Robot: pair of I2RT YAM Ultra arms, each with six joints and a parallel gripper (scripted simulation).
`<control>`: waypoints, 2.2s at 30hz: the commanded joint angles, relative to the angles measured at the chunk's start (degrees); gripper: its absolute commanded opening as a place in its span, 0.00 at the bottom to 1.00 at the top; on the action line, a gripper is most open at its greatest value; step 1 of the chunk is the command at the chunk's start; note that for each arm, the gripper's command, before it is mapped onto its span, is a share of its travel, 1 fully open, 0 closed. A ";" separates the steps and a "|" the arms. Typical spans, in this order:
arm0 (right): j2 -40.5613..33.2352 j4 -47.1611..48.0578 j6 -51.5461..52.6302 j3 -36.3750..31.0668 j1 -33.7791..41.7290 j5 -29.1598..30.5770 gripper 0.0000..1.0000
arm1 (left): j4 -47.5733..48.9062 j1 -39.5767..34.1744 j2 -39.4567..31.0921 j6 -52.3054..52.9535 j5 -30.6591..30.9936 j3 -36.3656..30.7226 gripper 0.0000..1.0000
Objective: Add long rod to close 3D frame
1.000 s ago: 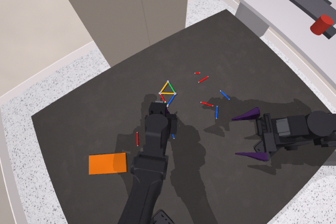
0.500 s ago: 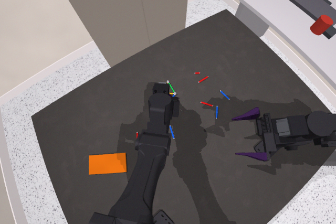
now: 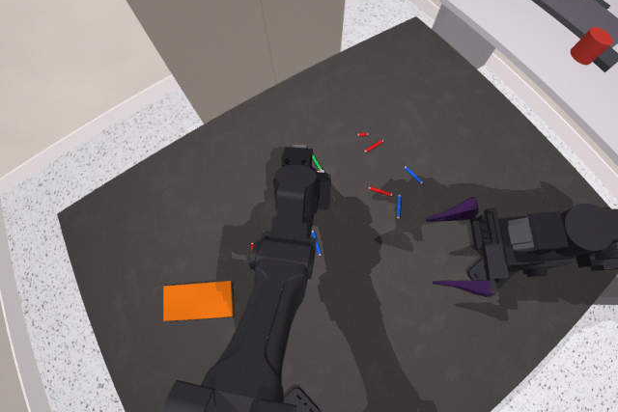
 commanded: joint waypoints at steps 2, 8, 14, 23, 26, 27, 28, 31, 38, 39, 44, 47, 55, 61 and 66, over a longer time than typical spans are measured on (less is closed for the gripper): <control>-1.08 0.41 -0.16 0.31 0.17 0.15 1.00 | -0.44 0.75 0.27 -0.21 0.06 1.47 0.00; -1.08 0.41 -0.16 0.31 0.17 0.15 1.00 | -0.44 0.75 0.27 -0.21 0.06 1.47 0.00; -1.08 0.41 -0.16 0.31 0.17 0.15 1.00 | -1.10 0.37 0.31 -0.57 0.15 0.56 0.00; -1.08 0.41 -0.16 0.31 0.17 0.15 1.00 | -0.53 0.32 0.47 -0.59 0.17 -1.04 0.00; -1.08 0.41 -0.16 0.31 0.17 0.15 1.00 | 1.24 0.28 0.54 -0.61 0.02 -2.11 0.00; -1.08 0.41 -0.16 0.31 0.17 0.15 1.00 | 1.78 0.26 0.57 -0.62 0.00 -2.58 0.00; -1.08 0.41 -0.16 0.31 0.17 0.15 1.00 | 2.38 0.24 0.59 -0.63 -0.04 -3.07 0.00; -1.08 0.41 -0.16 0.31 0.17 0.15 1.00 | 4.37 0.18 0.68 -0.66 -0.25 -4.61 0.00; -1.08 0.41 -0.16 0.31 0.17 0.15 1.00 | 7.63 0.08 0.94 -0.72 -0.52 -6.87 0.00; -1.08 0.41 -0.16 0.31 0.17 0.15 1.00 | 8.41 0.06 1.05 -0.74 -0.52 -7.30 0.00; -1.08 0.41 -0.16 0.31 0.17 0.15 1.00 | 9.24 0.03 1.16 -0.75 -0.52 -7.77 0.00; -1.08 0.41 -0.16 0.31 0.17 0.15 1.00 | 9.50 0.02 1.25 -0.76 -0.55 -8.14 0.00; 0.81 0.31 -0.92 1.46 -0.62 -0.02 1.00 | 8.00 0.00 0.56 -0.21 -0.11 -7.28 0.00; 11.01 -1.61 -1.35 7.89 -5.47 0.10 1.00 | 8.00 0.00 0.56 -0.21 -0.11 -7.28 0.00; 26.01 -2.91 -1.62 18.49 -12.50 -0.20 1.00 | 8.00 0.00 0.58 -0.21 -0.11 -7.30 0.00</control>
